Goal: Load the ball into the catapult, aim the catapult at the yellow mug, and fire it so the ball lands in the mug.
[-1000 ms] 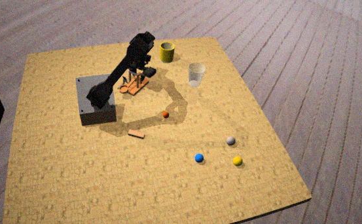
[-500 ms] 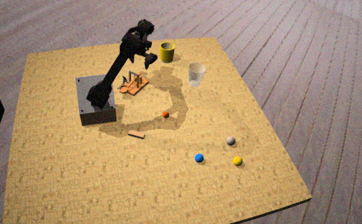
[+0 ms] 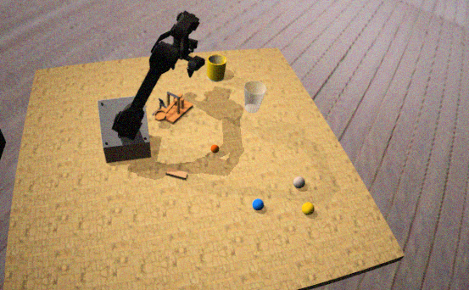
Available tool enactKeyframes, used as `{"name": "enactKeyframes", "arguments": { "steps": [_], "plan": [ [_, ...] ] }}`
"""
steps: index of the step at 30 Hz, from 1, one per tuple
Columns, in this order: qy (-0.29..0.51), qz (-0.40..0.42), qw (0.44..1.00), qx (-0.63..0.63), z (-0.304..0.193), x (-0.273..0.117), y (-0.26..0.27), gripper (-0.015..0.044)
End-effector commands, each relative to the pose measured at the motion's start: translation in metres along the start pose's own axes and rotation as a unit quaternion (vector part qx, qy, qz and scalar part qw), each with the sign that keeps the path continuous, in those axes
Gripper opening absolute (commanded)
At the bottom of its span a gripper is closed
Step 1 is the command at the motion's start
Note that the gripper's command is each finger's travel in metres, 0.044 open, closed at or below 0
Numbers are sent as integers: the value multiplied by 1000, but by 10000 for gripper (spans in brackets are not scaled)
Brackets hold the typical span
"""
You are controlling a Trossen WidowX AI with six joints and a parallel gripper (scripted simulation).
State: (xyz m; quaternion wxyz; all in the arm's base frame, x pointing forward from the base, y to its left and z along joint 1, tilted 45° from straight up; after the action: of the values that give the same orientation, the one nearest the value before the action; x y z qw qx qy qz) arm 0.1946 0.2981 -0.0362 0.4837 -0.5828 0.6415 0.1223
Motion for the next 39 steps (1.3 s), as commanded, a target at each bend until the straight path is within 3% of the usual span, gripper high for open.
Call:
{"name": "enactKeyframes", "arguments": {
  "steps": [1, 3, 13, 21, 25, 39],
  "plan": [
    [16, 6, 1000, 26, -9, 19, -28, 335],
    [11, 9, 998, 55, -17, 24, -52, 300],
    [6, 8, 979, 204, -86, 60, -159, 300],
    [27, -11, 945, 326, -162, 94, -216, 300],
    [39, -19, 931, 362, -187, 104, -227, 300],
    [39, -20, 931, 362, -184, 121, -227, 300]
  ]
}}
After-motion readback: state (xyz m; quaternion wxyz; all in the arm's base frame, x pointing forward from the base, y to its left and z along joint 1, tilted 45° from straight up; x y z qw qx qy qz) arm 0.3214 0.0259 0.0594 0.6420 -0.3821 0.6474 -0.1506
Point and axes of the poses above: the point midway between the two fingers, 35 mm back from their tips, its own x axis out along the fingers, its own y axis across the jaws, z = x × y, the point moved 7 cm from there along -x, back along the fingers, and after that the axes turned 13 degrees about -x, right-handed, at the moved point
